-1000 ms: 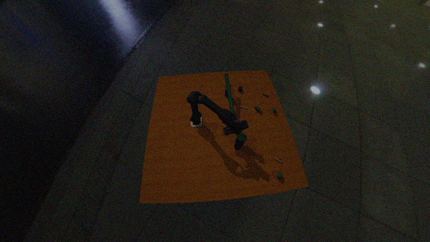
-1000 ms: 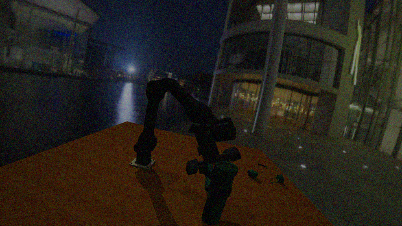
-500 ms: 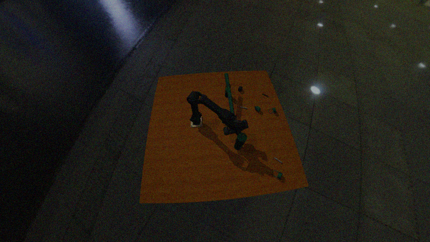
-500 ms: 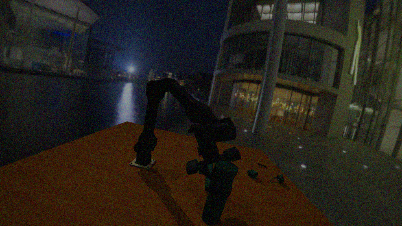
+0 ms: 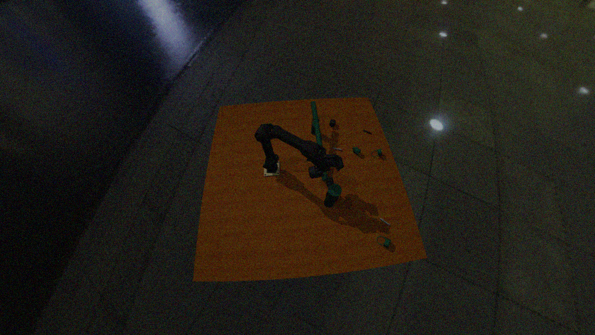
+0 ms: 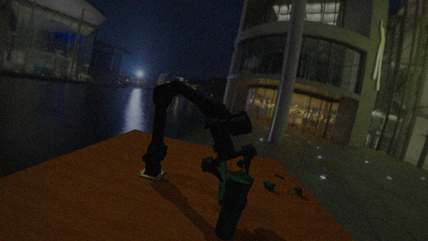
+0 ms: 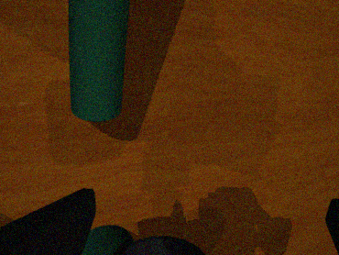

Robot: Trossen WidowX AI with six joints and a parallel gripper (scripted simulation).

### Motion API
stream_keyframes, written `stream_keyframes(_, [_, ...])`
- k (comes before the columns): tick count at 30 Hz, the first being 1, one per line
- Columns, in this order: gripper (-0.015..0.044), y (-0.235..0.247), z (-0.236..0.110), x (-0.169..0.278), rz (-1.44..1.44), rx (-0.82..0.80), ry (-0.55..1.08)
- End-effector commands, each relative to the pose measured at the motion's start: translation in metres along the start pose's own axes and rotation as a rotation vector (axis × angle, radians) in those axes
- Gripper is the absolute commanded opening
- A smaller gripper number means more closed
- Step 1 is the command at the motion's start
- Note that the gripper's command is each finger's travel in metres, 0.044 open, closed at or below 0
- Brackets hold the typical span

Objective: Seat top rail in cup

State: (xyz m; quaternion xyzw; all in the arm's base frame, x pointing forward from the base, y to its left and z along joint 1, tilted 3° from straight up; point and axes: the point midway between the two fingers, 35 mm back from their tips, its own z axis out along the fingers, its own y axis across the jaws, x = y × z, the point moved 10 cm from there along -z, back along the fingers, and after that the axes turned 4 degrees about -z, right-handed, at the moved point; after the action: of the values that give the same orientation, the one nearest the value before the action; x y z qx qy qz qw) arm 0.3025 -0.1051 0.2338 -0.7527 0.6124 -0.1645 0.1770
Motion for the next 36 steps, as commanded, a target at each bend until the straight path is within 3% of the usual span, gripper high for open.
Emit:
stream_keyframes(1, [0.0440,-0.002,-0.006,-0.003,0.007,0.004,0.007])
stream_keyframes(5, [0.0440,-0.006,-0.006,-0.009,0.115,-0.004,0.003])
stream_keyframes(19, [0.0440,-0.038,-0.064,-0.090,1.183,0.003,0.023])
stream_keyframes(31, [0.0440,-0.041,-0.091,-0.121,1.624,0.022,0.021])
stream_keyframes(36, [0.0440,-0.041,-0.092,-0.122,1.633,0.023,0.021])
